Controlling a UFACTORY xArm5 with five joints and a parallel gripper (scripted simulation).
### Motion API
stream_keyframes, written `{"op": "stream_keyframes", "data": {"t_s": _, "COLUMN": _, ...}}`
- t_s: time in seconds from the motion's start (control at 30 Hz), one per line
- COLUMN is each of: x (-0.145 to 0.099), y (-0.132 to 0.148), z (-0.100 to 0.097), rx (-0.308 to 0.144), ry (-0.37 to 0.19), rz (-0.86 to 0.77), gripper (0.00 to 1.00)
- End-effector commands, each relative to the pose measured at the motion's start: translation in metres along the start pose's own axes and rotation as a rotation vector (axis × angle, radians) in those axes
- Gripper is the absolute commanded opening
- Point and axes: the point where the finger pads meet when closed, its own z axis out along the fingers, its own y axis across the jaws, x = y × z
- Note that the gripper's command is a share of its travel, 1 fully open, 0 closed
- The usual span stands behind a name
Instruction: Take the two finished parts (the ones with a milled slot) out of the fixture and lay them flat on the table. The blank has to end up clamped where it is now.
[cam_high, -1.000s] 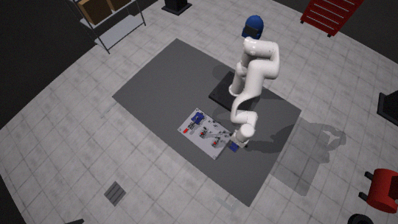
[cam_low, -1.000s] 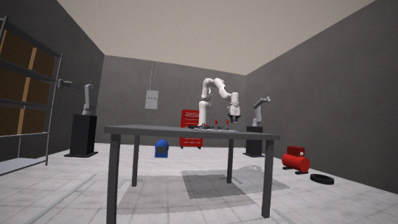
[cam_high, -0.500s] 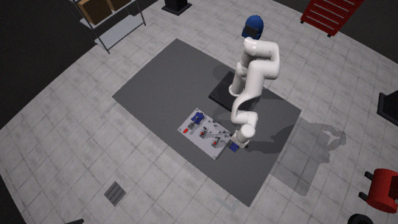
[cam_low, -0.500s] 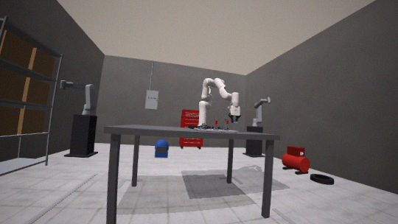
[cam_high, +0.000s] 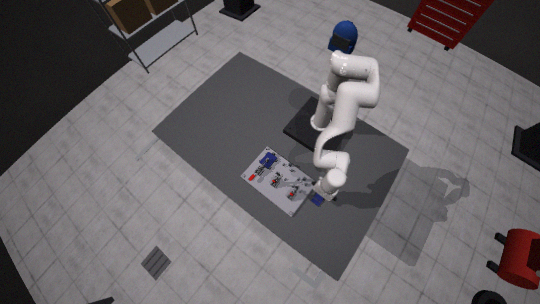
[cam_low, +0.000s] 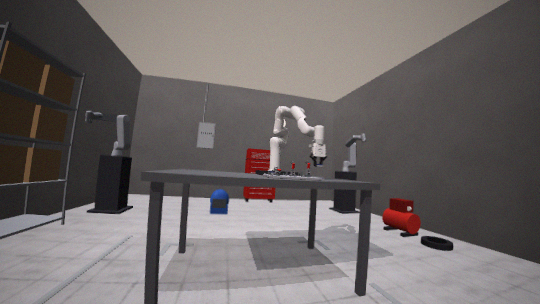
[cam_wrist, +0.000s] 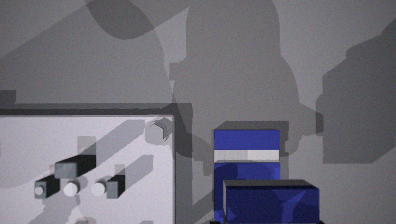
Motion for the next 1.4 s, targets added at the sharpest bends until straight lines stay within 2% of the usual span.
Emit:
{"op": "stream_keyframes", "data": {"t_s": 0.0, "x": -0.003, "y": 0.001, "z": -0.002, "rx": -0.002, "ry": -0.004, "rz": 0.0, "gripper": 0.0}}
{"op": "stream_keyframes", "data": {"t_s": 0.33, "x": -0.016, "y": 0.001, "z": -0.002, "rx": -0.003, "ry": -0.004, "rz": 0.0, "gripper": 0.0}}
{"op": "stream_keyframes", "data": {"t_s": 0.8, "x": -0.061, "y": 0.001, "z": -0.002, "rx": -0.003, "ry": -0.004, "rz": 0.0, "gripper": 0.0}}
{"op": "stream_keyframes", "data": {"t_s": 0.87, "x": -0.061, "y": 0.001, "z": -0.002, "rx": -0.003, "ry": -0.004, "rz": 0.0, "gripper": 0.0}}
{"op": "stream_keyframes", "data": {"t_s": 1.37, "x": -0.103, "y": 0.001, "z": -0.002, "rx": -0.004, "ry": -0.004, "rz": 0.0, "gripper": 0.0}}
